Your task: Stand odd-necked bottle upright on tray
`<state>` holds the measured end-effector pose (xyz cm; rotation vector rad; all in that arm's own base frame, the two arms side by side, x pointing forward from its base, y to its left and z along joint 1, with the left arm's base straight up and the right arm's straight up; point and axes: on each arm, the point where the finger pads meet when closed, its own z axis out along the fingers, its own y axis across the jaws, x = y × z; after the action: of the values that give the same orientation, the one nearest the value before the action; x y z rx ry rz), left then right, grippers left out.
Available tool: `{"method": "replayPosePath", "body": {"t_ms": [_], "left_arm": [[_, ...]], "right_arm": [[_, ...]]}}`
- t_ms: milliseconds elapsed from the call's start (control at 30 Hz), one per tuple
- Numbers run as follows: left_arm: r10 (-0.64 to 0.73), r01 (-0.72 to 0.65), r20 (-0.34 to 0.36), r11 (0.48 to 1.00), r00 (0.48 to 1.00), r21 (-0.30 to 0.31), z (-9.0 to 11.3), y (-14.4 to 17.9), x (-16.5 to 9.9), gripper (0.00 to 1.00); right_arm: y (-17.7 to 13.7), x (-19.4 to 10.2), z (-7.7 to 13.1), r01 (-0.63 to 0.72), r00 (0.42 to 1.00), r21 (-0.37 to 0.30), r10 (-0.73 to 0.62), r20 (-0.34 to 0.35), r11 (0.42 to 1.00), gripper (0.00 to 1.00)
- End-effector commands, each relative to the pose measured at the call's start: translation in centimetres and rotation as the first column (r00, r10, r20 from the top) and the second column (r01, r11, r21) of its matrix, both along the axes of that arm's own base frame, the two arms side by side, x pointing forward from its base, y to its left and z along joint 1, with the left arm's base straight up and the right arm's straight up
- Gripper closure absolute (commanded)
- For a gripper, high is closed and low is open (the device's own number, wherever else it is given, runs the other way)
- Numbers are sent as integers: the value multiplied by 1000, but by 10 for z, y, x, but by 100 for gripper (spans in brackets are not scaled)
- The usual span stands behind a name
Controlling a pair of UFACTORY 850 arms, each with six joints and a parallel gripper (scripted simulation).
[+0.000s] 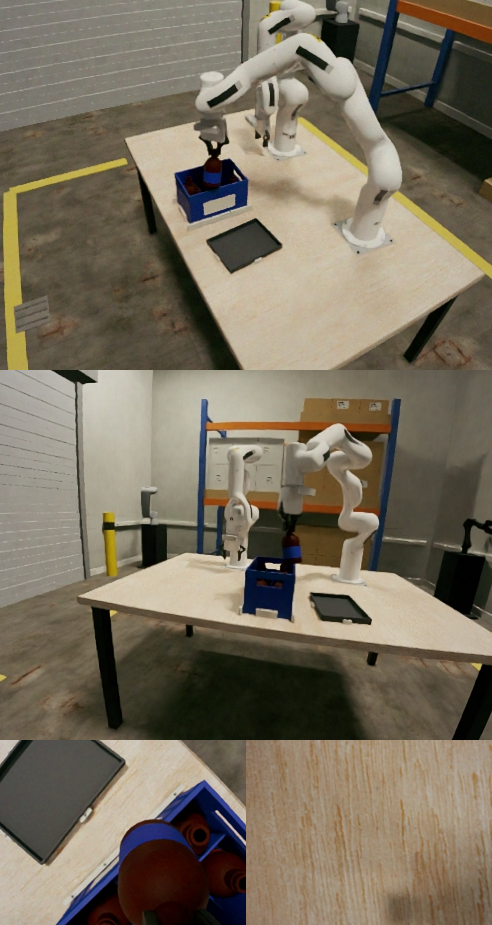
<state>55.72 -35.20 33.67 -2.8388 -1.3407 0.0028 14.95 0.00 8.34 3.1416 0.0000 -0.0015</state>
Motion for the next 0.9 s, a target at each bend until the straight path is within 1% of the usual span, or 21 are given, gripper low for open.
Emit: {"method": "replayPosePath", "body": {"t_ms": [0,867], "left_arm": [[0,0,3,1000,1000,-1,1,3,0,100],[0,0,3,1000,1000,-1,1,27,-4,100]], "right_arm": [[0,1,0,0,1000,0,0,1,1000,0],[0,1,0,0,1000,0,0,1,1000,0]]}}
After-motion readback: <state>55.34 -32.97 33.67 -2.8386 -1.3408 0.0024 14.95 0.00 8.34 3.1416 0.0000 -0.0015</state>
